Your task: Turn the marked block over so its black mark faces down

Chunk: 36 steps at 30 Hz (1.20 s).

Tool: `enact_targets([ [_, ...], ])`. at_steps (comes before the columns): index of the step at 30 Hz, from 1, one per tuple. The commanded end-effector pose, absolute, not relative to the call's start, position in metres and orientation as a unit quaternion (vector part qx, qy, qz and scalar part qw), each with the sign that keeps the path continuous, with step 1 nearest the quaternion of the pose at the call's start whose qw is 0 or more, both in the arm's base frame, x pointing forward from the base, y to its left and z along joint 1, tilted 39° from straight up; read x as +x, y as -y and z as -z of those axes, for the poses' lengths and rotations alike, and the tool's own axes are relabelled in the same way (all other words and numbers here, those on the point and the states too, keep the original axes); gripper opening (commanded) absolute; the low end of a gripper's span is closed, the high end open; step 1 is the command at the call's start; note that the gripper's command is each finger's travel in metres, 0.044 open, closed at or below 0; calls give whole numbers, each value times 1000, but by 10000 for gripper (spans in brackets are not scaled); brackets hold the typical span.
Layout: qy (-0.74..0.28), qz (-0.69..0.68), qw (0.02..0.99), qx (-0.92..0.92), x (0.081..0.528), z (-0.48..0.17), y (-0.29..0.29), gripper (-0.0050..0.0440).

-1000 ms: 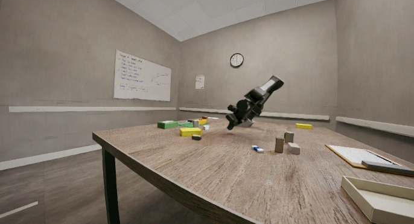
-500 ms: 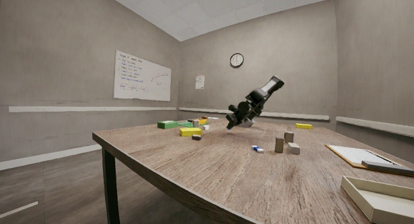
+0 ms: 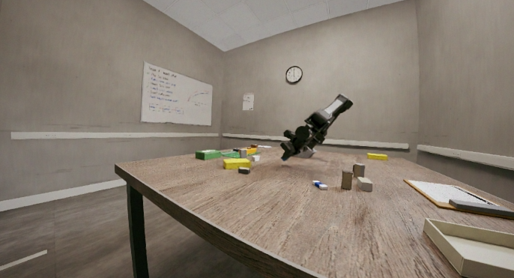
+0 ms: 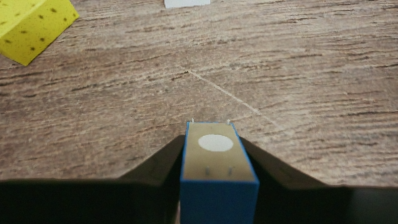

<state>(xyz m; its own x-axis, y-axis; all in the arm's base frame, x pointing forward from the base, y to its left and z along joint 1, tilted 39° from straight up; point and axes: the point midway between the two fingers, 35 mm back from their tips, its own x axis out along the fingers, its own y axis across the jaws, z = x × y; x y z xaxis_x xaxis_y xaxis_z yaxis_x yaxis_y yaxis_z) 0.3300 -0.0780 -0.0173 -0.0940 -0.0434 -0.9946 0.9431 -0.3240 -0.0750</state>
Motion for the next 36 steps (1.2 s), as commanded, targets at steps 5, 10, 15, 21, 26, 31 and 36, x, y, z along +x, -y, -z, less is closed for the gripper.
enact_targets([
  [5,-411,608,409,542,335,13,80,-50],
  [10,-411,608,409,542,335,13,80,-50],
  [15,-411,608,409,542,335,13,80,-50],
  [21,-411,609,409,541,335,13,80,-50],
  [26,-411,608,410,542,336,13,79,-50],
  [31,-413,609,408,541,336,15,78,-50],
  [36,-413,609,407,541,336,16,77,-50],
])
